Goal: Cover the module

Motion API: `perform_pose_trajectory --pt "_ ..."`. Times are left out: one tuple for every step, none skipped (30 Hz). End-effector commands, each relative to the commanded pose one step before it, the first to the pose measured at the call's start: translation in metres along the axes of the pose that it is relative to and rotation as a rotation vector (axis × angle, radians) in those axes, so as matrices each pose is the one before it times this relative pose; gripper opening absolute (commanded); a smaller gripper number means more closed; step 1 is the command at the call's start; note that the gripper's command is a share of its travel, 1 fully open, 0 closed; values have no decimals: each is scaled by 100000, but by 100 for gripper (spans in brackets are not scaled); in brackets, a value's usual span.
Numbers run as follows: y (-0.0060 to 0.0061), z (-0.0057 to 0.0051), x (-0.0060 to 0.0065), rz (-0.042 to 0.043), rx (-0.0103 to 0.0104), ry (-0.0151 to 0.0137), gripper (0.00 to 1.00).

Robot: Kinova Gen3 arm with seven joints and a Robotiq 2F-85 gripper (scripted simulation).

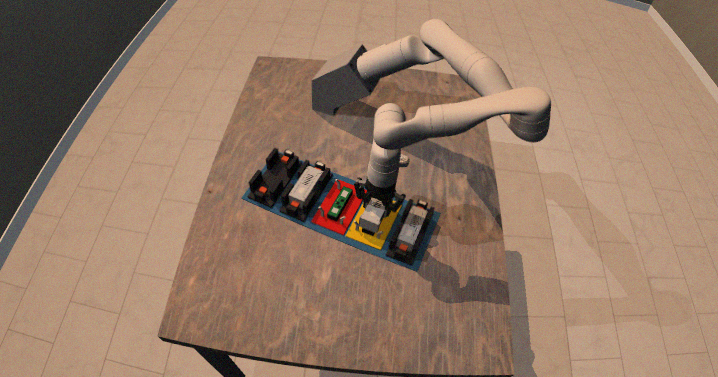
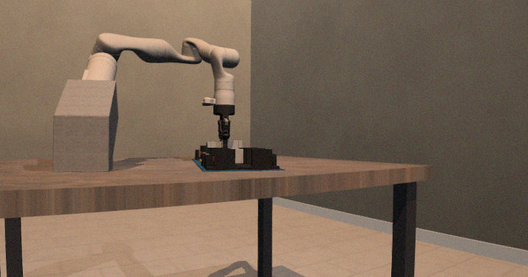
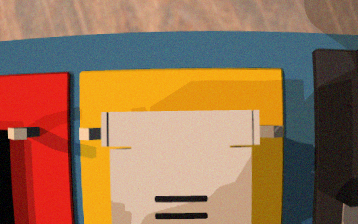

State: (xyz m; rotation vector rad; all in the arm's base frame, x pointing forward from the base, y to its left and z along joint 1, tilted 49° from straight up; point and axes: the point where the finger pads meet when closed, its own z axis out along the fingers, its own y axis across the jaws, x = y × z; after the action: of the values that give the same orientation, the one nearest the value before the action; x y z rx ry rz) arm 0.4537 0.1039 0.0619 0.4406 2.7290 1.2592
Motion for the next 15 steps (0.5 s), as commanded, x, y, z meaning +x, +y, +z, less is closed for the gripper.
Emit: perform_pose_trajectory --pt "-4 116 -63 0 -1 -192 0" --pt "0 80 0 -1 0 0 0" --pt "0 80 0 -1 0 0 0" --pt "0 80 0 -1 0 0 0" --pt "0 0 0 0 0 0 0" --pt "0 0 0 0 0 0 0" --pt "0 0 0 0 0 0 0" --pt "0 0 0 0 0 0 0" --pt "0 0 0 0 0 0 0" --pt "0 0 0 0 0 0 0" --pt "0 0 0 0 0 0 0" --pt "0 79 0 0 0 -1 0" --pt "0 80 0 0 0 0 0" --pt "0 80 0 0 0 0 0" --pt "0 80 0 0 0 0 0"
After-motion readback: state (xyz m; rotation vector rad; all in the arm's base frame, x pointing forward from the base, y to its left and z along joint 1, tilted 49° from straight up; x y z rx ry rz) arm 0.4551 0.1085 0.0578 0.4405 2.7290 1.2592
